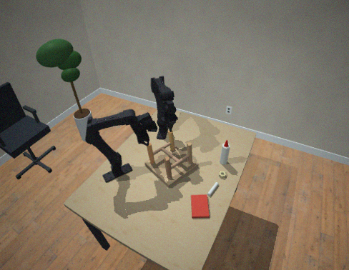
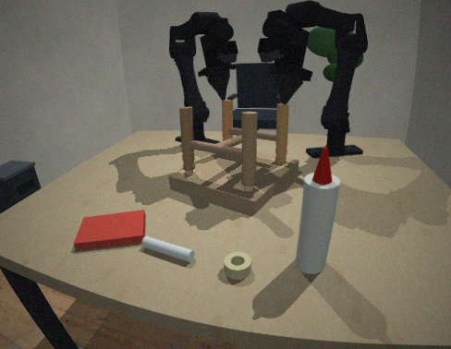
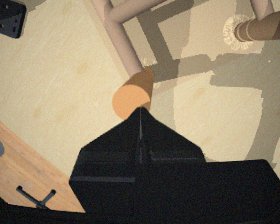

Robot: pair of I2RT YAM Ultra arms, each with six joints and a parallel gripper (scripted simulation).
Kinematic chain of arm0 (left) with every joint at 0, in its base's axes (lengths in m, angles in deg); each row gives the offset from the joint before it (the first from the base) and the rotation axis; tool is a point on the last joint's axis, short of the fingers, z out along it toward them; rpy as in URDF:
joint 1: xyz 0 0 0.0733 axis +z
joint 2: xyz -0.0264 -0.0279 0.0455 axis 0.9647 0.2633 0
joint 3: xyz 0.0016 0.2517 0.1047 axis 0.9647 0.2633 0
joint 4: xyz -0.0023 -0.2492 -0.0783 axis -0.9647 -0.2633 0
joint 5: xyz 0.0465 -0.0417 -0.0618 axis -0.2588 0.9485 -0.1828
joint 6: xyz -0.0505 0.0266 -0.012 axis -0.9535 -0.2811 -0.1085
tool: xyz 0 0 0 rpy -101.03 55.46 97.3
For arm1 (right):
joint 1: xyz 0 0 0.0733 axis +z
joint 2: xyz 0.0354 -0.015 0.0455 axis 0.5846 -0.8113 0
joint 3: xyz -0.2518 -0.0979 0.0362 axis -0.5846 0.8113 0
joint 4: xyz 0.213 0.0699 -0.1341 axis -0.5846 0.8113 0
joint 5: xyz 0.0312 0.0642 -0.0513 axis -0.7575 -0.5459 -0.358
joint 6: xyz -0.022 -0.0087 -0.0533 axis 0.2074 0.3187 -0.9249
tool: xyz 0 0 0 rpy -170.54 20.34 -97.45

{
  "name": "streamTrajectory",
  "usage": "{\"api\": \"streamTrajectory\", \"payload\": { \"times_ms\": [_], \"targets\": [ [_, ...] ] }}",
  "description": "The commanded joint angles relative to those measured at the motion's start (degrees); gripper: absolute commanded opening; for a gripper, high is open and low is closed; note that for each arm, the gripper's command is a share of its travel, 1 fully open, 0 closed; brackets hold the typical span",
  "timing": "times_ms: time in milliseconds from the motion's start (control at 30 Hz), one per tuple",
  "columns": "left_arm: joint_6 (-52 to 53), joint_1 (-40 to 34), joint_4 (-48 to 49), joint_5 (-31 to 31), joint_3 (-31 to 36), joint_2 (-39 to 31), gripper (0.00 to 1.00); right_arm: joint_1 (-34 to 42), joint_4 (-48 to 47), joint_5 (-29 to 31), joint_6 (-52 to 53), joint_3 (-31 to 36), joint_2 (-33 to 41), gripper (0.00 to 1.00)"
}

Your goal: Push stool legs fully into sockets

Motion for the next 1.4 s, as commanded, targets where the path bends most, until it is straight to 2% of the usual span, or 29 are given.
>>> {"api": "streamTrajectory", "payload": {
  "times_ms": [0, 200, 467, 500, 567, 667, 700, 867, 1367],
  "targets": [
    [0.1, 0.0, -8.8, -0.5, 4.6, 2.5, 0.0, 0.0, 9.3, 1.4, -0.3, 4.2, -2.2, 0.0],
    [0.2, 0.1, -8.6, -0.5, 6.1, 1.3, 0.0, -0.2, 9.3, 1.3, -0.5, 5.6, -1.0, 0.0],
    [0.5, 0.3, -5.4, -0.3, 11.4, -4.4, 0.0, -0.9, 7.3, 0.9, -1.2, 10.0, 2.9, 0.0],
    [0.4, 0.0, 4.7, -0.2, 3.6, -5.2, 0.0, 0.0, -2.6, -0.3, -0.7, 2.5, 4.2, 0.0],
    [0.4, 0.0, 4.6, -0.2, 2.2, -3.7, 0.0, 0.4, -2.6, -0.3, -0.6, 1.9, 2.6, 0.0],
    [0.3, 0.0, 4.2, -0.2, 2.2, -5.3, 0.0, 0.4, -2.6, -0.3, -0.6, 1.8, 4.0, 0.0],
    [0.2, 0.0, 3.6, -0.1, 5.5, -3.9, 0.0, 0.3, -2.6, -0.3, -0.6, 1.5, 4.0, 0.0],
    [0.2, 0.0, 2.6, -0.2, 5.9, -3.6, 0.0, -0.1, -0.1, 0.5, -0.6, 4.4, 2.6, 0.0],
    [0.2, 0.0, -2.4, -0.4, 7.1, -2.3, 0.0, 0.0, 4.5, 0.9, -0.6, 5.4, 1.0, 0.0]
  ]
}}
